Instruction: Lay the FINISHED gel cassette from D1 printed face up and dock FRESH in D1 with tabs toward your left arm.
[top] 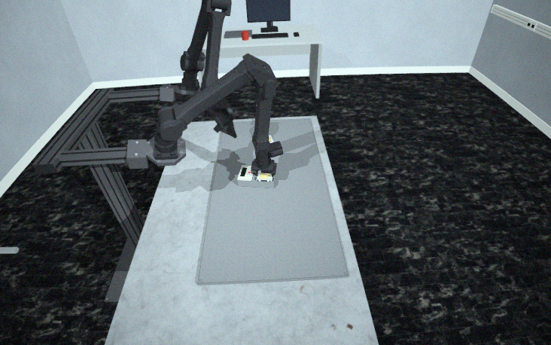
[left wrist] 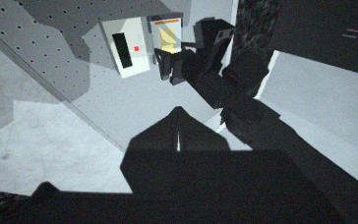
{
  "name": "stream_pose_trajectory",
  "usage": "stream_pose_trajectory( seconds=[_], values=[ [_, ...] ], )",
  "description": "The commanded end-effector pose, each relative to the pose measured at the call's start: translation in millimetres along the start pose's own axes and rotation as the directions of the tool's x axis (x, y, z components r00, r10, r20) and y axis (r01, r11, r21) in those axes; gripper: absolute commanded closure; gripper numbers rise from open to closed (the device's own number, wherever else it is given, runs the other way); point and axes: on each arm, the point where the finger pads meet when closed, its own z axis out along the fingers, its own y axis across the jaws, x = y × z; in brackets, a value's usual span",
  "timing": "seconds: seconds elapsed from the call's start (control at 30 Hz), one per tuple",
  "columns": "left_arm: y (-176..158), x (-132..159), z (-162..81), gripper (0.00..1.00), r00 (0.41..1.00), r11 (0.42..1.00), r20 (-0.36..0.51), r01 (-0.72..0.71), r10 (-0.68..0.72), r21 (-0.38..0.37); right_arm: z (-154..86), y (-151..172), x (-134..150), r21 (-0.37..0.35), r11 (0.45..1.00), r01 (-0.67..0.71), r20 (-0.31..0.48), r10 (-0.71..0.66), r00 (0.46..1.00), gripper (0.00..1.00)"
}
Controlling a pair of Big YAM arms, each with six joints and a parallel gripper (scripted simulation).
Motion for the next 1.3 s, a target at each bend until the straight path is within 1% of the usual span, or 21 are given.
stream_pose_trajectory(
  seconds=[0.0,1.27],
  values=[
    [-9.7,8.7,-7.7,1.00,0.963,0.974,0.162,0.224,-0.215,-0.039,-1.8,-3.1,-3.9,0.005,1.000,0.003,0.011,-0.003,1.000,1.00],
    [-13.3,12.0,-6.1,1.00,0.963,0.974,0.160,0.225,-0.216,-0.037,-1.8,-3.1,-3.9,0.005,1.000,0.003,0.011,-0.003,1.000,1.00]
  ],
)
